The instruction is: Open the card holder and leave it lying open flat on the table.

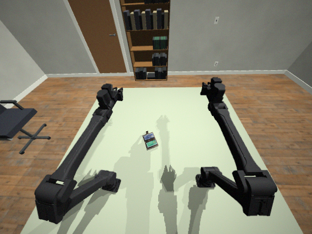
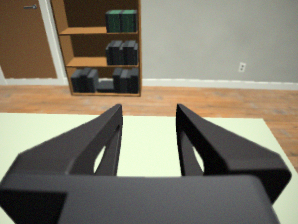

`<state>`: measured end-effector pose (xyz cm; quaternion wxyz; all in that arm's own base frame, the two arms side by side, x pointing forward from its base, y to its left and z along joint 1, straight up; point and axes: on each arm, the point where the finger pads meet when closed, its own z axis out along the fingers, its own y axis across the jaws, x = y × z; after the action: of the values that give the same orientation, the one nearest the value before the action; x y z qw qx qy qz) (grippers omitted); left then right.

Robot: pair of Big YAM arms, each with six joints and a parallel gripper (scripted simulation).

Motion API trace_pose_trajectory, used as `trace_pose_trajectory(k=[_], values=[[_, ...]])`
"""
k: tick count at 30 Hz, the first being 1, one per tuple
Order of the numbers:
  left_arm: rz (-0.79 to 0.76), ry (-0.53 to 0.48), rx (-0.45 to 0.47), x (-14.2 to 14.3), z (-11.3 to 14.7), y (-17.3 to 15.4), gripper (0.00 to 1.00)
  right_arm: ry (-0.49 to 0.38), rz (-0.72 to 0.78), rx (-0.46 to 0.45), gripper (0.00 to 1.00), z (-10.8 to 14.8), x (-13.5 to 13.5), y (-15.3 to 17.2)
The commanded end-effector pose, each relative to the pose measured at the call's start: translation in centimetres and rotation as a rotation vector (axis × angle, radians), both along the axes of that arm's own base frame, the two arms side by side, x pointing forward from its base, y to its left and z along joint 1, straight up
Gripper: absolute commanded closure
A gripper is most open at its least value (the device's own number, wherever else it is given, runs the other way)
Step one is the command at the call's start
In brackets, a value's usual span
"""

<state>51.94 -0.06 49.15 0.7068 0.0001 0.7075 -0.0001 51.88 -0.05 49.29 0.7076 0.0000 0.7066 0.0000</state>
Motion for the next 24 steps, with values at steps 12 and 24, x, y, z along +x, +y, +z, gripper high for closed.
trace_pose_trajectory(k=[12,24], values=[[0.008,-0.019,0.007,-0.27,1.83,0.44,0.57,-0.031,0.0,0.0,0.64,2.68,0.81,0.0],[0.008,-0.021,0.007,-0.28,1.91,0.45,0.57,-0.03,0.0,0.0,0.64,2.67,0.82,0.0]])
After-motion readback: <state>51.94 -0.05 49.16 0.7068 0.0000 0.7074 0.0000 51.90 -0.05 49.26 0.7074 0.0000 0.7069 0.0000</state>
